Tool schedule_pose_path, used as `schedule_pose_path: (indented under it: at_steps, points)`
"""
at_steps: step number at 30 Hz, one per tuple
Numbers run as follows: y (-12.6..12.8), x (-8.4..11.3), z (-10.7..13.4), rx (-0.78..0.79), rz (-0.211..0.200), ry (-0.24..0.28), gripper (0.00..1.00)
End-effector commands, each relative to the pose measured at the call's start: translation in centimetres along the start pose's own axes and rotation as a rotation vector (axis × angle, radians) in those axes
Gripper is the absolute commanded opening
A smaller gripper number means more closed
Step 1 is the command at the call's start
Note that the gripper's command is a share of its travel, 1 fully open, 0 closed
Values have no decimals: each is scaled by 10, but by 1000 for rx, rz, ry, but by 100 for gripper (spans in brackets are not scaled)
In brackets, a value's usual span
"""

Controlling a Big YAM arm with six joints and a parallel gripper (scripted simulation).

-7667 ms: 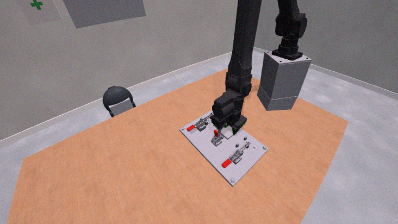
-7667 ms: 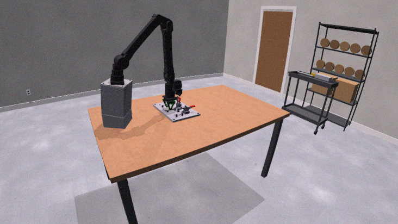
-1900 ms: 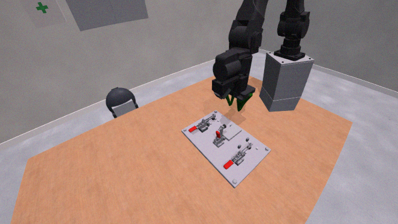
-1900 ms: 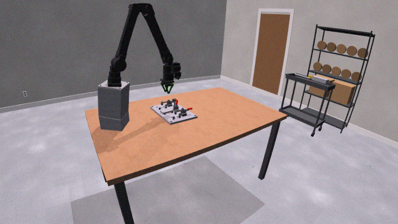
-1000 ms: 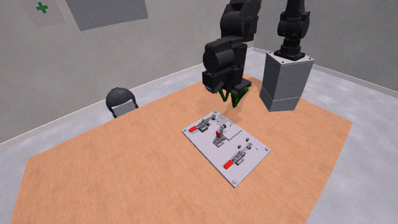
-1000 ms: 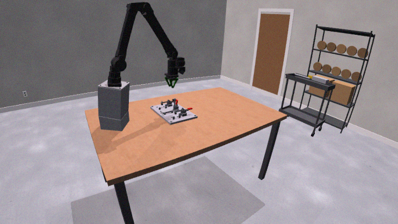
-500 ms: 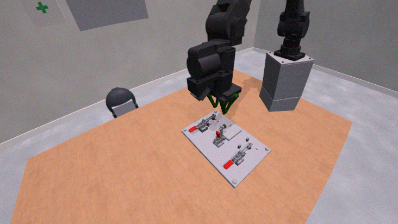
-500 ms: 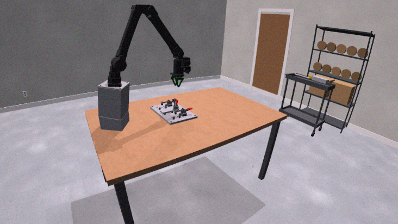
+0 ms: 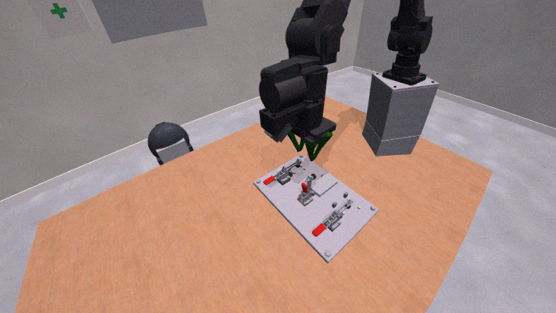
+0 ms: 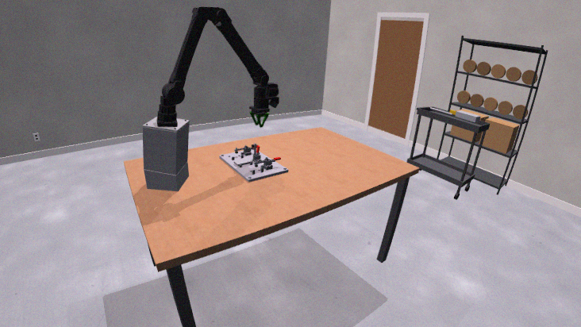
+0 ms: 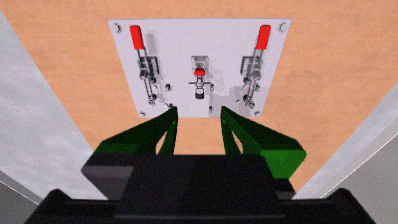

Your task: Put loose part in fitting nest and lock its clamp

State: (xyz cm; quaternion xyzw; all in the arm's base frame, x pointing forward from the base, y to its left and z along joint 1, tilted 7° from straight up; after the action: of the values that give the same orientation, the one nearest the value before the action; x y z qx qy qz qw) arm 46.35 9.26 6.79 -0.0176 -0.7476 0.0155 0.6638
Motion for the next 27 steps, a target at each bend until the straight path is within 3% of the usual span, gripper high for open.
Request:
schedule_pose_path:
  at_steps: [1,6,7,18,27]
  points:
    - [-5,-15,0,-9,5,13,45]
    - [-6,-24,2,-6,6,17,45]
    - [-5,-22,-7,-6,1,-4,45]
    - [-5,-68,-5,-3,1,-1,45]
    - [-4,-93,-13,-4,-2,-18,45]
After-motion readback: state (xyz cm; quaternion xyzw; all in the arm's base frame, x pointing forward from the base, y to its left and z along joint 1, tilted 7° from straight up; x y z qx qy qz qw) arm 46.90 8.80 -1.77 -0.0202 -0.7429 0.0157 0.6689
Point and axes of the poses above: the point where the finger pads meet when closed, its own x axis back along the fingers, its own y axis across the jaws, z = x × y, the point moved 10 cm from there along x, back along the fingers, and after that the axes turned 11 degrees about -x, right-handed, at the moved point
